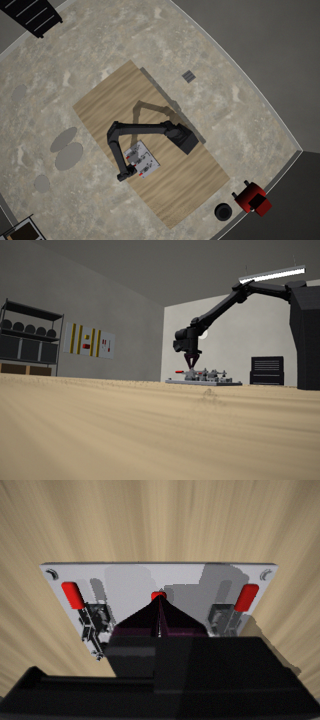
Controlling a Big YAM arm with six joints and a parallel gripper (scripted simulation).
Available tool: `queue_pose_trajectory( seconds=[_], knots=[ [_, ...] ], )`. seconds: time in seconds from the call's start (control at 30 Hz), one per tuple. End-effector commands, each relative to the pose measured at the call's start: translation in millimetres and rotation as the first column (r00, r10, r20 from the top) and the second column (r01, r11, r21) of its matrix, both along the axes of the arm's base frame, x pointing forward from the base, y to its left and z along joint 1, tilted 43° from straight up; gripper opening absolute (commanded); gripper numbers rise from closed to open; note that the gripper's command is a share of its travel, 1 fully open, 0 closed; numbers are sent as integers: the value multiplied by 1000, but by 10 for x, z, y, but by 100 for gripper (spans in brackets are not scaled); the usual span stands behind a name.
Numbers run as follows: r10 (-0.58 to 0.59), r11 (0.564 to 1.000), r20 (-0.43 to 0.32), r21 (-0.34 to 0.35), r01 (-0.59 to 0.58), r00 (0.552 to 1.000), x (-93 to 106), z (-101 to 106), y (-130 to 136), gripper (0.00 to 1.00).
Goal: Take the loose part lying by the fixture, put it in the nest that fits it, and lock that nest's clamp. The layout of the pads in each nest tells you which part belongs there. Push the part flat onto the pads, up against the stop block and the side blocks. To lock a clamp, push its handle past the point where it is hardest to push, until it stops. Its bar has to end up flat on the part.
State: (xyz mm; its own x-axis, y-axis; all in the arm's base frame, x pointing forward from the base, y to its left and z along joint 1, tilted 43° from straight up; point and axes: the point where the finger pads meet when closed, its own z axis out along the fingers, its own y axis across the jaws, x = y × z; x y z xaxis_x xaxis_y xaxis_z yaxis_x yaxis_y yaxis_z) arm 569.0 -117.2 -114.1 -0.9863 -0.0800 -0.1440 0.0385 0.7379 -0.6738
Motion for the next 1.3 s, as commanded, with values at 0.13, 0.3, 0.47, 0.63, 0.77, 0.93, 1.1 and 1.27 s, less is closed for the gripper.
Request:
queue_pose_trajectory(
  seconds=[0.13, 0.3, 0.47, 0.63, 0.77, 0.93, 1.1, 1.27],
  knots=[
    [-19, 1000, -9, 1, 19, 1000, 6, -115, -147, 0],
    [-19, 1000, -9, 1, 19, 1000, 6, -115, -147, 0],
    [-19, 1000, -9, 1, 19, 1000, 6, -115, -147, 0],
    [-19, 1000, -9, 1, 19, 1000, 6, -115, -147, 0],
    [-19, 1000, -9, 1, 19, 1000, 6, -115, -147, 0],
    [-16, 1000, -4, 1, 16, 1000, 28, -114, -153, 0],
    [-17, 1000, -2, 1, 17, 1000, 42, -115, -161, 0],
    [-19, 1000, -6, 1, 19, 1000, 19, -125, -161, 0]
  ],
)
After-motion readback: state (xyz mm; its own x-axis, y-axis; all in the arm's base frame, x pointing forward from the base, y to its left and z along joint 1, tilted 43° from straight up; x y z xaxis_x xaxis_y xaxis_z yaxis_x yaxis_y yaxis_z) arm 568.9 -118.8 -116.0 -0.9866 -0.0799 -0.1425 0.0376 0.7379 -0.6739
